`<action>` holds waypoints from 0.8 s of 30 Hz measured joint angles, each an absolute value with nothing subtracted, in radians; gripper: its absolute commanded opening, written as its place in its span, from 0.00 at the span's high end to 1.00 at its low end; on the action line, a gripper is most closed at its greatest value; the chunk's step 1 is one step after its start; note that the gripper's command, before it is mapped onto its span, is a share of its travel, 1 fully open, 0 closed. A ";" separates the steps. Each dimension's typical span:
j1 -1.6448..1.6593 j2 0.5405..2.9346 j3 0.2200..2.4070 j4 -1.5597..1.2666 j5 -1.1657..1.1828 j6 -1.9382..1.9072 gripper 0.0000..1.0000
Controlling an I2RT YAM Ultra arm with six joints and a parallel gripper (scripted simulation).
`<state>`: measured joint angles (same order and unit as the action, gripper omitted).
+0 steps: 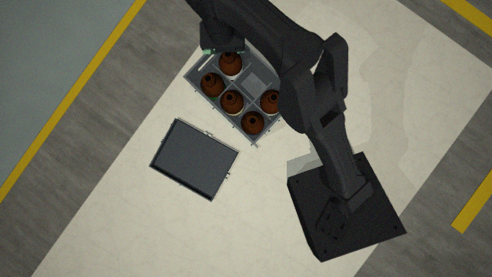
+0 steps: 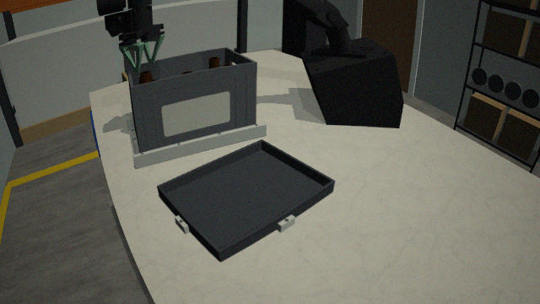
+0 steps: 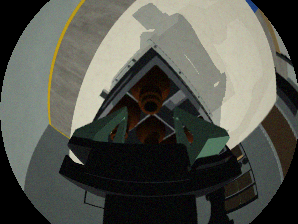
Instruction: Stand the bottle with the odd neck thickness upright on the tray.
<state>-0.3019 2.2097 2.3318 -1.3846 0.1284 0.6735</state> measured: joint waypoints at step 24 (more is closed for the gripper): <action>-0.302 2.210 2.332 -1.377 0.128 0.673 0.39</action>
